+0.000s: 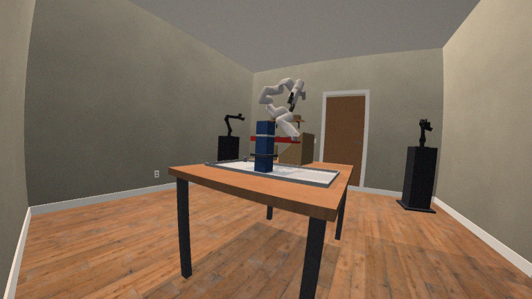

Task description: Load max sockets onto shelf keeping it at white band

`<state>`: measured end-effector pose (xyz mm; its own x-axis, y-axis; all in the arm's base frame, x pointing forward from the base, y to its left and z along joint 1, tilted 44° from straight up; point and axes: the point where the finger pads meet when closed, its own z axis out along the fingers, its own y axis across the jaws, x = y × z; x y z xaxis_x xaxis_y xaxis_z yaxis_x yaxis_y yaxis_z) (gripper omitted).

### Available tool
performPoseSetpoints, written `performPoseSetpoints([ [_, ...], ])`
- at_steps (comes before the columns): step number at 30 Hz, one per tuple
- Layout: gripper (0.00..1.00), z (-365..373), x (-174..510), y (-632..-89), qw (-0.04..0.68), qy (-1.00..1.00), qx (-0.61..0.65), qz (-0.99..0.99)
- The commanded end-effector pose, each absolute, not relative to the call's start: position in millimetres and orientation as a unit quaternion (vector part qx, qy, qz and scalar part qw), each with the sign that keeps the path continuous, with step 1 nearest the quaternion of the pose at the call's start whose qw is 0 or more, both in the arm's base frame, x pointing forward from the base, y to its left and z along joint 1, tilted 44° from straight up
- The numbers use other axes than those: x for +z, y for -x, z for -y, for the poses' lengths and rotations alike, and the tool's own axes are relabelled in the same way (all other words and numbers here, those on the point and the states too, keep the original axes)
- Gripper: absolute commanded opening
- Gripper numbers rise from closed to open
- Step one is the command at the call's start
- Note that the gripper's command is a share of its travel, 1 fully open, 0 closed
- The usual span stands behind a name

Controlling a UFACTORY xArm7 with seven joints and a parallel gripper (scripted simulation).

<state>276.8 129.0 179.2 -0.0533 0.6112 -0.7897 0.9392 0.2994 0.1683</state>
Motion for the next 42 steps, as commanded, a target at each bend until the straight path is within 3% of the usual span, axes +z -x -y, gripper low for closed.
performPoseSetpoints([
  [1, 1.00, -155.5, 224.4, -252.2, 0.461, -0.493, -0.163, -0.720],
  [8, 1.00, -170.0, 256.4, -231.1, 0.512, -0.443, -0.129, -0.725],
  [42, 1.00, -170.3, 257.1, -230.6, 0.513, -0.442, -0.128, -0.725],
])
